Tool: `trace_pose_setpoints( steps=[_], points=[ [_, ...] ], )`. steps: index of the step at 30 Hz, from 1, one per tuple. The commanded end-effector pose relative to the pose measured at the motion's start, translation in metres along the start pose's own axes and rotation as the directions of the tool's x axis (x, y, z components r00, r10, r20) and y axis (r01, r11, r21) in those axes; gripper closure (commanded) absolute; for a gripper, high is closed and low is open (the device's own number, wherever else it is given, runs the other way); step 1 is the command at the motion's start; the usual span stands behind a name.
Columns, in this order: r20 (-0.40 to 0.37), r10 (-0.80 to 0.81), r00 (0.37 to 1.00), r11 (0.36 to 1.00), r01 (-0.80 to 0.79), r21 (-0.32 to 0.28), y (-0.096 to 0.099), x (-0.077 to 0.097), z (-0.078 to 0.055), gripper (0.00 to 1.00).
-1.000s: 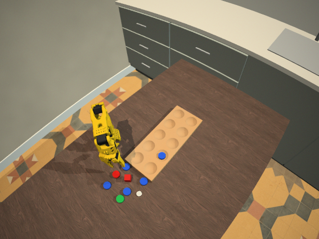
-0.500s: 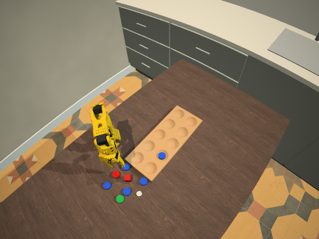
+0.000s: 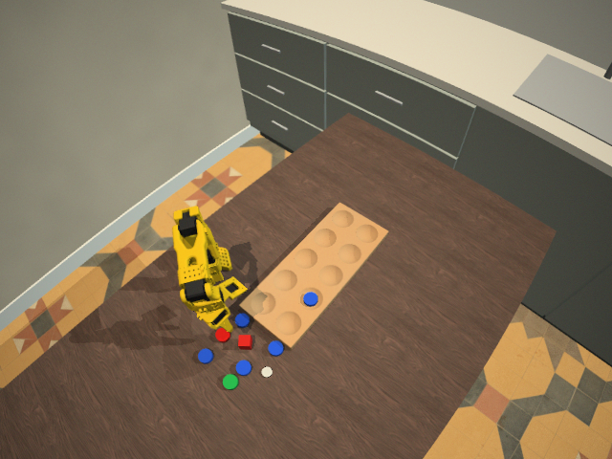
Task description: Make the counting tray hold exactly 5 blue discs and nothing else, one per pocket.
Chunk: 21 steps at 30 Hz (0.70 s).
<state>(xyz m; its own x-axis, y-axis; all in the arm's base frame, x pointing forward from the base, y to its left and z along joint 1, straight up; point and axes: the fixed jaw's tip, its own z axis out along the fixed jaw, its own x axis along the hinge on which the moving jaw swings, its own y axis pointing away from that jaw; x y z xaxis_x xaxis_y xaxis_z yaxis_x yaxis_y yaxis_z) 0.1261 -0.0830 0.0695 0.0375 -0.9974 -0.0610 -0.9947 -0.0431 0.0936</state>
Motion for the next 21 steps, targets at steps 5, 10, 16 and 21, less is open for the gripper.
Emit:
trace_pose_setpoints(
  steps=[5, 10, 16, 21],
  points=[
    [-0.016, -0.146, 0.989, 0.989, 0.146, 0.017, -0.0052, 0.0017, -0.0085, 0.73],
    [-0.018, -0.273, 0.962, 0.962, 0.274, 0.016, -0.0047, 0.0028, -0.0085, 0.73],
    [-0.019, -0.354, 0.935, 0.935, 0.355, 0.014, -0.0044, 0.0034, -0.0086, 0.73],
    [-0.020, -0.431, 0.902, 0.902, 0.431, 0.013, -0.0042, 0.0040, -0.0086, 0.73]
  ],
)
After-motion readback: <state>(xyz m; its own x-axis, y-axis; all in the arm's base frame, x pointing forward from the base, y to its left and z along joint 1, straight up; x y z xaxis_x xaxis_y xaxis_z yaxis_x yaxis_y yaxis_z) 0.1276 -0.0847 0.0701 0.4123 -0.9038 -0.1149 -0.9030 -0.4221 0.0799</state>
